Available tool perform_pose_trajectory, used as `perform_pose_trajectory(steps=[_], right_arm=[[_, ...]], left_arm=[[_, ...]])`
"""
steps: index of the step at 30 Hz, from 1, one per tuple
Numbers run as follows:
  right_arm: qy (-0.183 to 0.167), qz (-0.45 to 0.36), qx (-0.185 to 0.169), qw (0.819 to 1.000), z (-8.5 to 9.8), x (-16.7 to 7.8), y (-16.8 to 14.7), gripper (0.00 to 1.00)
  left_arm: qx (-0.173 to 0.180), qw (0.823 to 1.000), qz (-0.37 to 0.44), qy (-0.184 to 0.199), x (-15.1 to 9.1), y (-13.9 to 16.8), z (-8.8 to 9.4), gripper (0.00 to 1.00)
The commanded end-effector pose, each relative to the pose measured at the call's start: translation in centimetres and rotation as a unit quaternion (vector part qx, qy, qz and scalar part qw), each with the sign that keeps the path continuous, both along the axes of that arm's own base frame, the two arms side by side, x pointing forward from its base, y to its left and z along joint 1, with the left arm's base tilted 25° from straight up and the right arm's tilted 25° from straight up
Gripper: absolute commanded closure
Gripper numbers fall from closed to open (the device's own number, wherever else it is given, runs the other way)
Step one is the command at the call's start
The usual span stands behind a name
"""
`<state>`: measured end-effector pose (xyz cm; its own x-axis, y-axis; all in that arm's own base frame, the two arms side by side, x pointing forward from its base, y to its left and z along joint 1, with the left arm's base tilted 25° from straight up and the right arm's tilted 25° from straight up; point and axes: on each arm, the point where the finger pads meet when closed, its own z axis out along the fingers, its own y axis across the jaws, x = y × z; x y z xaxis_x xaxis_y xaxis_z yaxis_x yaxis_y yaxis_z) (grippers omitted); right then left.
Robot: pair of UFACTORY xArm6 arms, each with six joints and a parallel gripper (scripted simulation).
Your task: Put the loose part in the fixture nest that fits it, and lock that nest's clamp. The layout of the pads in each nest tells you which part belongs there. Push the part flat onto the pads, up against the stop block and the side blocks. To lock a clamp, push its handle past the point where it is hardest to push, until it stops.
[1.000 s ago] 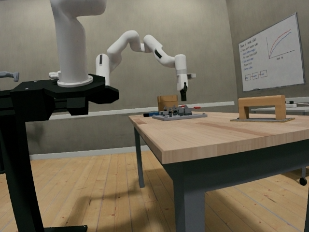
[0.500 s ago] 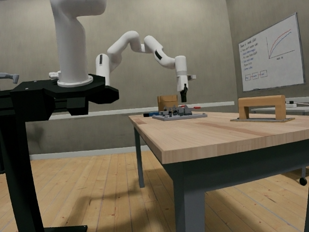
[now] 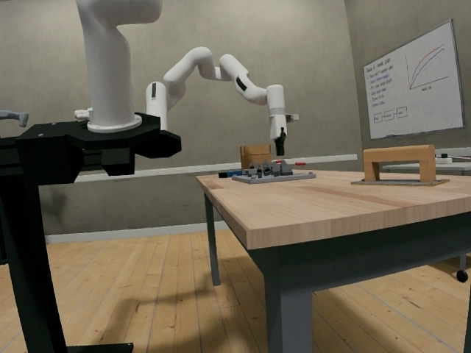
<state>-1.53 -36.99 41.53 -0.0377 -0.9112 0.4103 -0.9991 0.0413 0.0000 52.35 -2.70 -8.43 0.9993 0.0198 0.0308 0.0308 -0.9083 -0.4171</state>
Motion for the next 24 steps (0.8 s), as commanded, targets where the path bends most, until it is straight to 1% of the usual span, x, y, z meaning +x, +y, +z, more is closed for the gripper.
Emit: perform_pose_trajectory(steps=[1, 13, 24], right_arm=[[0.000, 0.000, -0.004, 1.000, 0.3, 0.0, 0.0, 0.00], [0.000, 0.000, -0.004, 1.000, 0.3, 0.0, 0.0, 0.00], [0.000, 0.000, -0.004, 1.000, 0.3, 0.0, 0.0, 0.00]], left_arm=[[-0.001, 1.000, -0.001, -0.003, 0.3, -0.1, 0.1, 1.00], [-0.001, 1.000, -0.001, -0.003, 0.3, 0.4, -1.0, 1.00], [-0.001, 1.000, -0.001, -0.003, 0.3, 0.4, -1.0, 1.00]])
